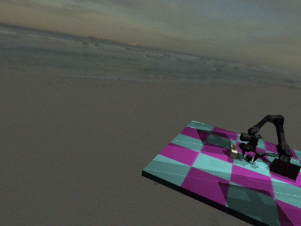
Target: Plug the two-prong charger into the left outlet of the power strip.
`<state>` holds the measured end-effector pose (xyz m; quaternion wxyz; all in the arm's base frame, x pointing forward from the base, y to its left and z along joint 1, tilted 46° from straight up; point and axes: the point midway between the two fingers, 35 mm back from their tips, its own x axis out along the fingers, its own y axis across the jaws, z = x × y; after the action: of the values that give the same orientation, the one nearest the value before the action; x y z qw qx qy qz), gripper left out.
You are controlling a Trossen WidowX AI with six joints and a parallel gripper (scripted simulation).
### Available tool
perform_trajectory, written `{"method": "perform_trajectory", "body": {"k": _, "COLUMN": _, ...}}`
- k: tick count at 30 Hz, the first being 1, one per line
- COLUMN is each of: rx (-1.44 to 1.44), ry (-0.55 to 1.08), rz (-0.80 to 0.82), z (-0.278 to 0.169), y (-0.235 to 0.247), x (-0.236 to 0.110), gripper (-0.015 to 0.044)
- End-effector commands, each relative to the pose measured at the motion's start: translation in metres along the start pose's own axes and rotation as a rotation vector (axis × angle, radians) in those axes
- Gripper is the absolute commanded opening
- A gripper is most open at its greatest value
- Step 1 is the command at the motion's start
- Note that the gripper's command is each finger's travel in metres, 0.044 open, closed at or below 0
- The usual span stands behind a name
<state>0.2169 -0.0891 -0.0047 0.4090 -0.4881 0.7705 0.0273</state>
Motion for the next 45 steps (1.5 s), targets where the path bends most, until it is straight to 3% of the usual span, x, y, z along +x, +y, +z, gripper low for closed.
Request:
{"method": "perform_trajectory", "body": {"k": 1, "rx": -0.015, "ry": 0.013, "rz": 0.003, "z": -0.002, "y": 0.003, "x": 0.005, "gripper": 0.044}}
{"method": "perform_trajectory", "body": {"k": 5, "rx": -0.015, "ry": 0.013, "rz": 0.003, "z": -0.002, "y": 0.003, "x": 0.005, "gripper": 0.044}}
{"method": "perform_trajectory", "body": {"k": 17, "rx": -0.002, "ry": 0.003, "rz": 0.002, "z": 0.0, "y": 0.001, "x": 0.003, "gripper": 0.0125}}
{"method": "perform_trajectory", "body": {"k": 23, "rx": -0.002, "ry": 0.003, "rz": 0.002, "z": 0.0, "y": 0.001, "x": 0.003, "gripper": 0.0085}}
{"method": "perform_trajectory", "body": {"k": 26, "rx": -0.003, "ry": 0.002, "rz": 0.002, "z": 0.0, "y": 0.001, "x": -0.001, "gripper": 0.0006}}
{"method": "perform_trajectory", "body": {"k": 39, "rx": -0.015, "ry": 0.009, "rz": 0.005, "z": -0.005, "y": 0.003, "x": -0.052, "gripper": 0.0}}
{"method": "perform_trajectory", "body": {"k": 45, "rx": 0.005, "ry": 0.01, "rz": 0.006, "z": -0.007, "y": 0.004, "x": -0.053, "gripper": 0.0}}
